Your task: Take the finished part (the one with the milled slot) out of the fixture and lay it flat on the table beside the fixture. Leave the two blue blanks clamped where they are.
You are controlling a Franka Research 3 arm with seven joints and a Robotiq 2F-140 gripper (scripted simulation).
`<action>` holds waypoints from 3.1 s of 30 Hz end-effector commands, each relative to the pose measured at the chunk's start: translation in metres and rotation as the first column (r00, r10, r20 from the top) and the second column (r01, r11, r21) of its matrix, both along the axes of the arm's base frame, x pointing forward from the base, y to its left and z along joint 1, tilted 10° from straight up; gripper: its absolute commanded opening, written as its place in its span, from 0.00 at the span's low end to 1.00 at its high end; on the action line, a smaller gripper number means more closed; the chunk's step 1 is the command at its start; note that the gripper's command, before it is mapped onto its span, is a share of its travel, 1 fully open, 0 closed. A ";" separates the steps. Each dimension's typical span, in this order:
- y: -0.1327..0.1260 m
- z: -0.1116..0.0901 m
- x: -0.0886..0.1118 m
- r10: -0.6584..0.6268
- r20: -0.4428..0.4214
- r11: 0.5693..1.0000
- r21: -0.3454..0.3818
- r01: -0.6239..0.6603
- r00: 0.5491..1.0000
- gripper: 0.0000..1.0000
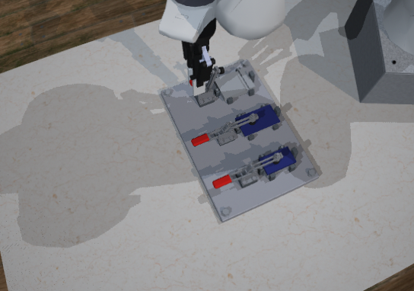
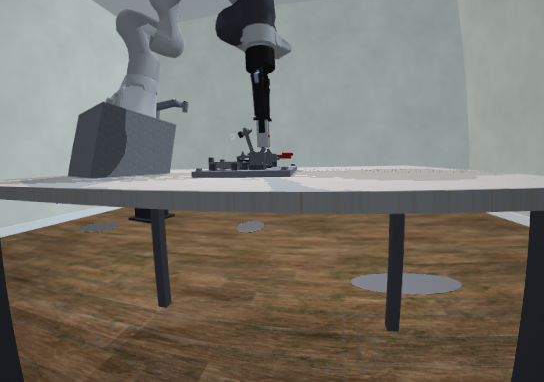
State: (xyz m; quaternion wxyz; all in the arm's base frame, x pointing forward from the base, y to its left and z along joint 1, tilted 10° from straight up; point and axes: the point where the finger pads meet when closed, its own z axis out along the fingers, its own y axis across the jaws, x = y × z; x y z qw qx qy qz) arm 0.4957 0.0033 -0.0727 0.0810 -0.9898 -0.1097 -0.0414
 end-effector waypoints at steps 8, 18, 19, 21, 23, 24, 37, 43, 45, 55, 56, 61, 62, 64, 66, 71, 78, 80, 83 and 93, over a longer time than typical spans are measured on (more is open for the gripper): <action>-0.004 -0.004 -0.013 0.007 -0.025 1.000 0.001 -0.007 1.000 0.00; -0.004 -0.004 -0.013 0.007 -0.025 1.000 0.001 -0.007 1.000 0.00; -0.004 -0.004 -0.013 0.007 -0.025 1.000 0.001 -0.007 1.000 0.00; -0.004 -0.004 -0.013 0.007 -0.025 1.000 0.001 -0.007 1.000 0.00; -0.004 -0.004 -0.013 0.007 -0.025 1.000 0.001 -0.007 1.000 0.00; -0.004 -0.004 -0.013 0.007 -0.025 1.000 0.001 -0.007 1.000 0.00; -0.004 -0.004 -0.013 0.007 -0.025 1.000 0.001 -0.007 1.000 0.00; -0.004 -0.004 -0.013 0.007 -0.025 1.000 0.001 -0.007 1.000 0.00; -0.004 -0.004 -0.013 0.007 -0.025 1.000 0.001 -0.007 1.000 0.00; -0.004 -0.004 -0.013 0.007 -0.025 1.000 0.001 -0.007 1.000 0.28; -0.004 -0.004 -0.013 0.007 -0.025 1.000 0.001 -0.007 1.000 0.28; -0.004 -0.004 -0.013 0.007 -0.025 1.000 0.001 -0.007 1.000 0.28; -0.004 -0.004 -0.013 0.007 -0.025 1.000 0.001 -0.007 1.000 0.28; -0.004 -0.004 -0.013 0.007 -0.025 1.000 0.001 -0.007 1.000 0.28; -0.004 -0.004 -0.013 0.007 -0.025 1.000 0.001 -0.007 1.000 0.28; -0.004 -0.004 -0.013 0.007 -0.025 1.000 0.001 -0.007 1.000 0.28; -0.004 -0.004 -0.013 0.007 -0.025 1.000 0.001 -0.007 1.000 0.28; -0.004 -0.004 -0.013 0.007 -0.025 1.000 0.001 -0.007 1.000 0.28; -0.004 -0.001 -0.013 0.007 -0.025 1.000 0.001 -0.007 1.000 0.28; -0.008 0.023 -0.014 0.007 -0.025 1.000 0.001 -0.007 1.000 0.28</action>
